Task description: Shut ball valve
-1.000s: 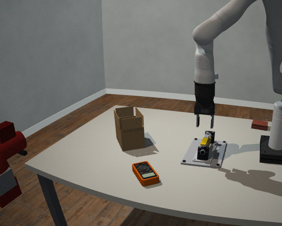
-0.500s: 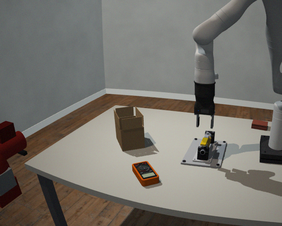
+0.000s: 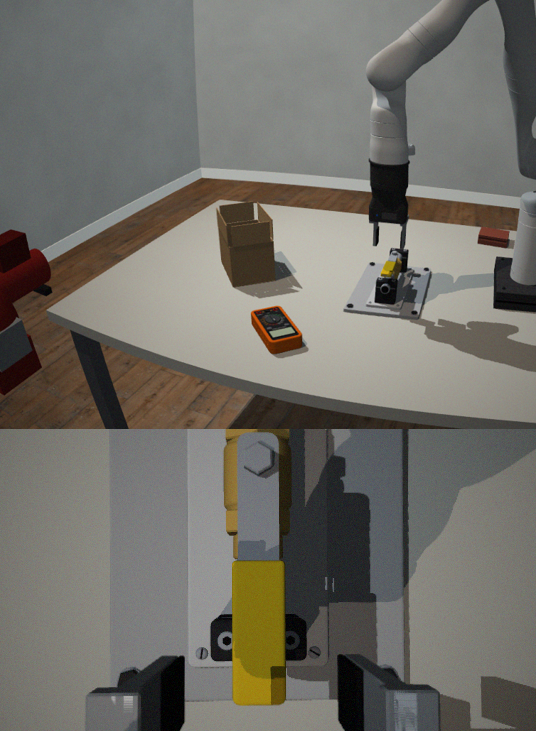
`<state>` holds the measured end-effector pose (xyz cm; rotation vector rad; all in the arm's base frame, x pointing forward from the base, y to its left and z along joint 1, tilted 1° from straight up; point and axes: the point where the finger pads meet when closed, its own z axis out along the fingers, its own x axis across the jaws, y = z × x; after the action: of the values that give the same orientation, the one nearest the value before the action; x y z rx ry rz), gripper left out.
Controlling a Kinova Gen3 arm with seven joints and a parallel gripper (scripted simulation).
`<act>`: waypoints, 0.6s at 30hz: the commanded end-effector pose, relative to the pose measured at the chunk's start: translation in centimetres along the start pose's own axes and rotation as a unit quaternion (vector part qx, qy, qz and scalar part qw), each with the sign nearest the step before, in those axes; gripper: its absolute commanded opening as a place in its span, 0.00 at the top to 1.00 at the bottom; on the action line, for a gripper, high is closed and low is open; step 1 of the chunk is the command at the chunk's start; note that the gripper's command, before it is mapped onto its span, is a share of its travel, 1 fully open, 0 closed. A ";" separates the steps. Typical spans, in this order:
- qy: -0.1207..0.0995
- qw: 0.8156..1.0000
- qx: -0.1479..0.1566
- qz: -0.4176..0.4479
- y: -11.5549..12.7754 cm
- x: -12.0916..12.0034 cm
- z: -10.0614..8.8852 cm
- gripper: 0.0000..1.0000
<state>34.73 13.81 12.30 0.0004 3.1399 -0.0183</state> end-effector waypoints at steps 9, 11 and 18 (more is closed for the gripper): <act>-0.001 1.000 -0.001 0.000 0.0 0.0 1.3 0.00; -0.001 1.000 -0.001 0.000 0.0 0.0 1.6 0.00; -0.001 1.000 -0.001 0.000 0.0 0.0 2.7 0.00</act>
<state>34.73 13.78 9.63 0.0004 3.1402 -0.0188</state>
